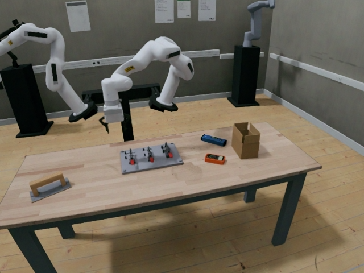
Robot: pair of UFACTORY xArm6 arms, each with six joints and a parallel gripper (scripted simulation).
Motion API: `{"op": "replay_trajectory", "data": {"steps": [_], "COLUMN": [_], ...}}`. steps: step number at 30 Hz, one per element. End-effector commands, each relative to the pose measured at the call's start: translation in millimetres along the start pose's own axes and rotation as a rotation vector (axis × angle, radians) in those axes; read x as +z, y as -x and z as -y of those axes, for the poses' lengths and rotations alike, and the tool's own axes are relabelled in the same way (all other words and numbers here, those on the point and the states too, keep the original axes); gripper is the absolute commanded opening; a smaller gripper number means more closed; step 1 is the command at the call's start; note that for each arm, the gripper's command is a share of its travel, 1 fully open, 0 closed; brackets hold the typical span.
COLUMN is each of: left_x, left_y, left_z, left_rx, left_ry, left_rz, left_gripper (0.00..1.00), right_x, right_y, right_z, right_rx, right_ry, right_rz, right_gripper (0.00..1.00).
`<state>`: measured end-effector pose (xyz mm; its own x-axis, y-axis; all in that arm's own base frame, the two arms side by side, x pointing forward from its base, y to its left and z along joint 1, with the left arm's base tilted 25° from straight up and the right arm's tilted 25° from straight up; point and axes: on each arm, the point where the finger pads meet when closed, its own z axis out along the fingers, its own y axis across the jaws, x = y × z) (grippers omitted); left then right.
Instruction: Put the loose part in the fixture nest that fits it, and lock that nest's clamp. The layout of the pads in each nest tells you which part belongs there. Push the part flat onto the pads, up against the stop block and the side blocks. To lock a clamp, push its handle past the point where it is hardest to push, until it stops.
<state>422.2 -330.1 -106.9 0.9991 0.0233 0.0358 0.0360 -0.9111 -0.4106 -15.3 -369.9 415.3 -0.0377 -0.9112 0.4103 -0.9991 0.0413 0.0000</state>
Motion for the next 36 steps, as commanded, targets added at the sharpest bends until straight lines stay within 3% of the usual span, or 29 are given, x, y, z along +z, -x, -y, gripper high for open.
{"op": "replay_trajectory", "data": {"steps": [1,5,10,36], "left_x": [-3,-3,-3,-3], "left_y": [12,24,30,31], "left_z": [-38,-68,-84,-87], "left_rx": [0.004,0.004,0.004,0.004], "left_ry": [-0.001,0.0,0.0,0.0], "left_rz": [-0.002,-0.002,-0.002,-0.002], "left_gripper": [1.0,1.0,1.0,1.0], "right_x": [-3,-3,-3,-3], "right_y": [-2,-2,-2,-2], "right_z": [0,0,0,0], "right_rx": [0.0,0.0,0.0,0.0], "right_ry": [0.0,0.0,0.0,0.0], "right_rz": [-0.007,-0.007,-0.007,-0.007], "right_gripper": [1.0,1.0,1.0,1.0]}}
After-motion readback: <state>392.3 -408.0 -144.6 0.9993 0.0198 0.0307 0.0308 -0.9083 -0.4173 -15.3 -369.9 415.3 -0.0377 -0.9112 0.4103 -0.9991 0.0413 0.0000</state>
